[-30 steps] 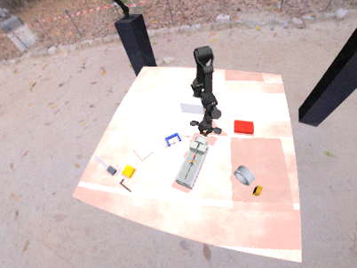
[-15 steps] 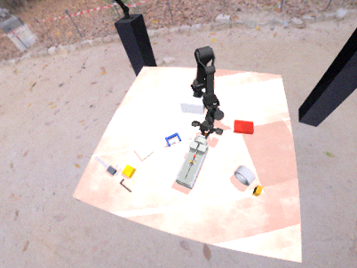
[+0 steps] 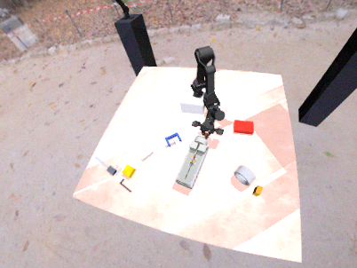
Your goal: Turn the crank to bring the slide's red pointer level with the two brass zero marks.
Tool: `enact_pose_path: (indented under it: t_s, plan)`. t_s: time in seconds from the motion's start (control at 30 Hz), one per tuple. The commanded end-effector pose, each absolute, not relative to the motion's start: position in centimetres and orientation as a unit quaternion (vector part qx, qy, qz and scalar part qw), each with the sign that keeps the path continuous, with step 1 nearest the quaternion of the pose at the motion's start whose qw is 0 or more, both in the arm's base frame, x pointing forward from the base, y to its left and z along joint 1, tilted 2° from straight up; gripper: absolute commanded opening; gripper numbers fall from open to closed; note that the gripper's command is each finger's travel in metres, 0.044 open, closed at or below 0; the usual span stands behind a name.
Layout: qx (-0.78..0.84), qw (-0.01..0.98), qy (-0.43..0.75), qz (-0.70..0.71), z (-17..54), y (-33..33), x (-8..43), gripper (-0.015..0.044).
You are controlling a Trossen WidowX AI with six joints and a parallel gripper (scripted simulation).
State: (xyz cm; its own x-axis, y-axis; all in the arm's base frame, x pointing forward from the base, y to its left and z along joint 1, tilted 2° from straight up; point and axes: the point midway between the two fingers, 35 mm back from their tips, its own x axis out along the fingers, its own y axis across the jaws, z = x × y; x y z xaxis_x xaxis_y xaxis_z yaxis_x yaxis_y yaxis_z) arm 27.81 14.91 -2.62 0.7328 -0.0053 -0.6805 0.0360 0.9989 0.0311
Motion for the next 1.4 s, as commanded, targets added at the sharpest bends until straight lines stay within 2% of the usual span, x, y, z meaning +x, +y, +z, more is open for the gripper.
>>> enact_pose_path:
  t_s: [0.0,1.37]
  plan:
    - [0.025,0.931,0.365,0.002,-2.4,15.8,27.8,0.0]
    - [0.026,0.931,0.365,0.002,-1.3,16.9,27.8,0.0]
